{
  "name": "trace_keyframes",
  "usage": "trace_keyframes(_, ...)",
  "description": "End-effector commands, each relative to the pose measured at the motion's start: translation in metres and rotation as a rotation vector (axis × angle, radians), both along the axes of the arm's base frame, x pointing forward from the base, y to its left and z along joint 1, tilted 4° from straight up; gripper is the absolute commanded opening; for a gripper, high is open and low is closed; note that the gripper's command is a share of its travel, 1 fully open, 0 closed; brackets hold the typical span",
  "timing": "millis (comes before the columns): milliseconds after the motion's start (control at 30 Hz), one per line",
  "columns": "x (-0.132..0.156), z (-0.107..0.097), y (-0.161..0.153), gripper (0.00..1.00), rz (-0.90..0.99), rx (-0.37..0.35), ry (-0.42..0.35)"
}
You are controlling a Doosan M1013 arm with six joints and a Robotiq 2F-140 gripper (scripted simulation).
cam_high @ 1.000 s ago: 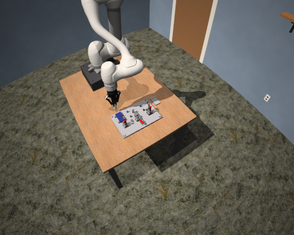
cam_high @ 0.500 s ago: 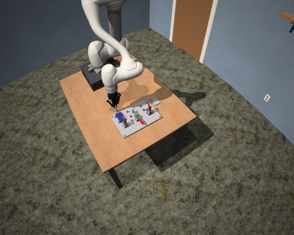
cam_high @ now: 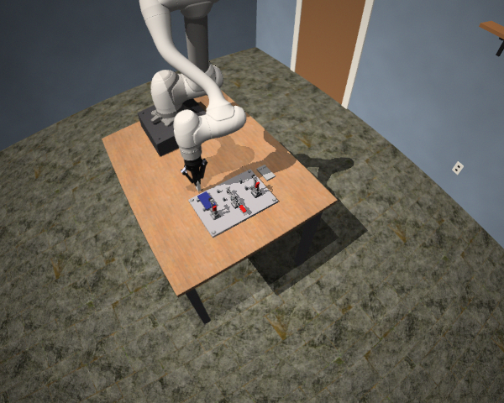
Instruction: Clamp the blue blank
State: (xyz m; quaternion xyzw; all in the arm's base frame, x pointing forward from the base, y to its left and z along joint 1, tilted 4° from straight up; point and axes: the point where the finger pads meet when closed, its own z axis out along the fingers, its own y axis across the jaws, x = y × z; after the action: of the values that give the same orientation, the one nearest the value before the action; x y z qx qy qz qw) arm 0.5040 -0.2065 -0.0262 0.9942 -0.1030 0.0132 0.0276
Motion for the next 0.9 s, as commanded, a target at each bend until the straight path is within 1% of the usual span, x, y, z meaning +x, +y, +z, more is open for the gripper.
trace_keyframes(0, 0.0, 0.0001, 0.0, 0.0, 0.0, 0.0, 0.0)
trace_keyframes(867, 0.0002, -0.0048, -0.0002, 0.0, 0.0, 0.0, 0.0)
